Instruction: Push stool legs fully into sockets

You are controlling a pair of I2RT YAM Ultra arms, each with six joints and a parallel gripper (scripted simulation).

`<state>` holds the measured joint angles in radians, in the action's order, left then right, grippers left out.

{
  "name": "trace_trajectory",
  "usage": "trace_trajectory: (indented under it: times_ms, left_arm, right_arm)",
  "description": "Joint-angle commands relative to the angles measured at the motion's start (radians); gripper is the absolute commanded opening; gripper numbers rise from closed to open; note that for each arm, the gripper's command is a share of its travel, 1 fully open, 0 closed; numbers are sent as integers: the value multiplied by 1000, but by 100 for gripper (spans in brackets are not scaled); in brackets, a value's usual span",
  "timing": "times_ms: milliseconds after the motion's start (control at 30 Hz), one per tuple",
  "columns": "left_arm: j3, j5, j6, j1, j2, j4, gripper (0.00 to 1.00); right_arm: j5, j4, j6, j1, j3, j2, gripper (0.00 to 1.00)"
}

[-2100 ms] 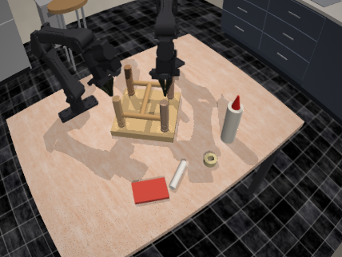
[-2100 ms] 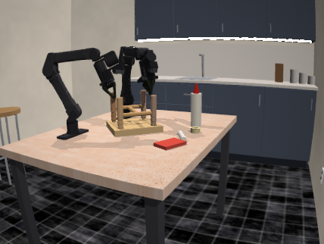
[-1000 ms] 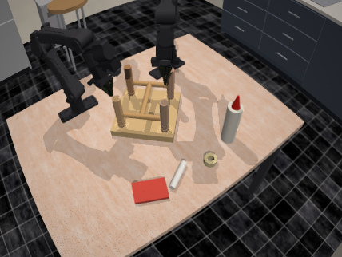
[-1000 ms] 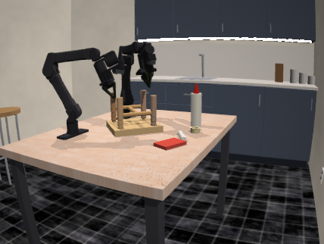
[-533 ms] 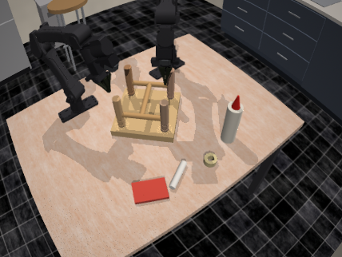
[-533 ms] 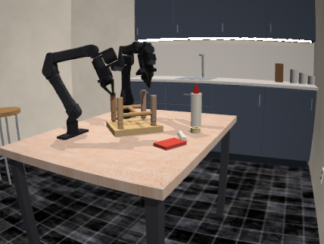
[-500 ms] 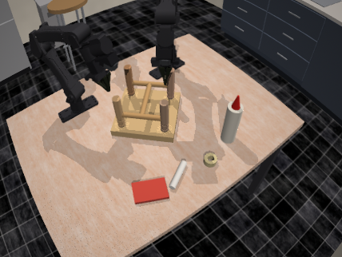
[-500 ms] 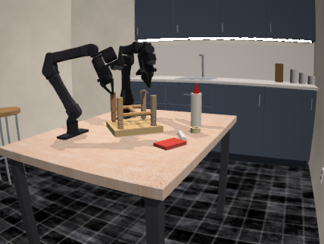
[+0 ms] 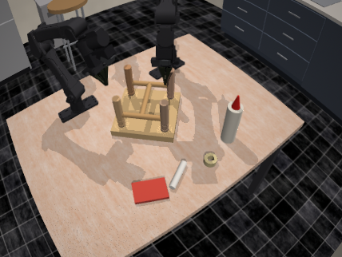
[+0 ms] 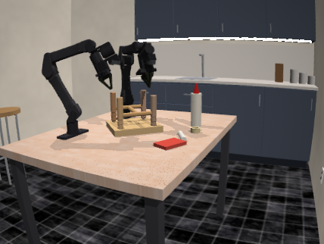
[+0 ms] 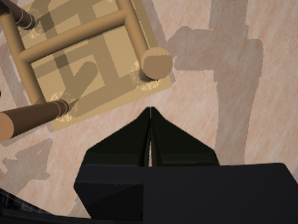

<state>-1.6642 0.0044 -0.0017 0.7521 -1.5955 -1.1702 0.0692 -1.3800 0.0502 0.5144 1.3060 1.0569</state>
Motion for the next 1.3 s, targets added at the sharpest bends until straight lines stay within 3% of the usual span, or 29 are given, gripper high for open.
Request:
trace_trajectory:
  times_ms: [0, 400, 900, 1200, 1267]
  left_arm:
    - [-39, -4, 3, 4, -1, 19, 0]
    - [30, -9, -6, -16, 82, -46, 0]
    - [202, -9, -8, -67, 355, -199, 0]
    - [227, -7, -11, -73, 397, -185, 0]
    - [187, -9, -10, -68, 404, -188, 0]
  right_arm:
    - [8, 25, 7, -2, 35, -36, 0]
    - [-23, -42, -20, 91, 70, 63, 0]
    - [-72, -185, -58, 550, 320, 331, 0]
    - [-60, -189, -59, 608, 360, 352, 0]
    - [-76, -190, -52, 613, 364, 355, 0]
